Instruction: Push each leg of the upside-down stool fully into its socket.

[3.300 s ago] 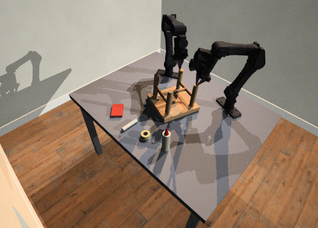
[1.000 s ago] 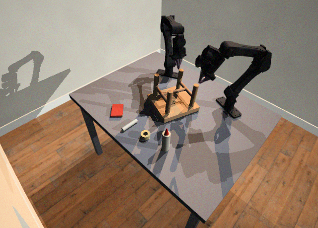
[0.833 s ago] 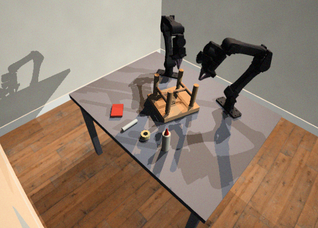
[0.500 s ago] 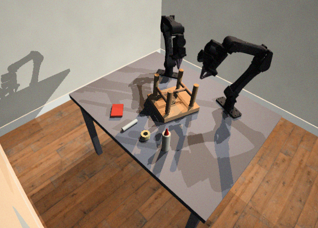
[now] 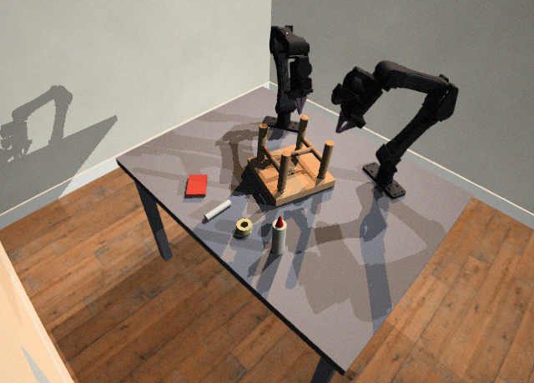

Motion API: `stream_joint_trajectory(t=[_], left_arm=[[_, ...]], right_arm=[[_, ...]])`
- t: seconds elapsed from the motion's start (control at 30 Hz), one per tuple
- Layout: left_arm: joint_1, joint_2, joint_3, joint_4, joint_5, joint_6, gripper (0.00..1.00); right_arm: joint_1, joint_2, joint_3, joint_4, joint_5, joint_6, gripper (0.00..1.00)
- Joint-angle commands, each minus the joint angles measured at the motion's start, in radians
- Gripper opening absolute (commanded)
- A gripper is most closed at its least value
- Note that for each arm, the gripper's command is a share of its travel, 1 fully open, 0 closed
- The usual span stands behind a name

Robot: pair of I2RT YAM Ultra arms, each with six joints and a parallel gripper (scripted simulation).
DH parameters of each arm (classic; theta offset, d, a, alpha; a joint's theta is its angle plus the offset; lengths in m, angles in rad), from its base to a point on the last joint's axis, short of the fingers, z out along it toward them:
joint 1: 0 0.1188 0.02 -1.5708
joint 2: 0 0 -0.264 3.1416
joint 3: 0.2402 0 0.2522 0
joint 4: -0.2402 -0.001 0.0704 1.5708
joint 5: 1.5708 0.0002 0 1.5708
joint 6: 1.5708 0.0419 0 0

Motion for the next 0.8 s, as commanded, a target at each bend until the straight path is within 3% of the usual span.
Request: stream_joint_trajectory(t=[0.0,0.17,0.27,0.3,0.47,0.6,0.7,0.77], left_arm=[[-0.007,-0.034,0.013,0.02,0.007,0.005,0.0],[-0.007,-0.034,0.013,0.02,0.007,0.005,0.0],[-0.007,-0.034,0.013,0.02,0.007,0.005,0.0],[-0.007,-0.034,0.013,0.02,0.007,0.005,0.0],[-0.007,-0.034,0.013,0.02,0.007,0.005,0.0],[-0.007,-0.034,0.013,0.02,0.007,0.005,0.0],[-0.007,-0.034,0.013,0.02,0.007,0.005,0.0],[0.014,0.035,0.043,0.03,-0.008,-0.004,0.0]], right_arm=[[-0.014,-0.025,0.029,-0.018,-0.007,-0.009,0.0],[-0.016,-0.017,0.093,-0.12,-0.007,-0.012,0.0],[-0.017,-0.012,0.095,-0.08,-0.007,-0.012,0.0],[-0.016,0.003,0.13,-0.155,-0.01,-0.016,0.0],[-0.023,0.023,0.216,-0.231,-0.011,-0.021,0.0],[-0.013,-0.014,0.153,-0.183,-0.012,-0.021,0.0],[-0.009,-0.005,0.185,-0.185,-0.012,-0.021,0.0],[-0.035,0.033,0.2,-0.145,0.005,-0.012,0.0]])
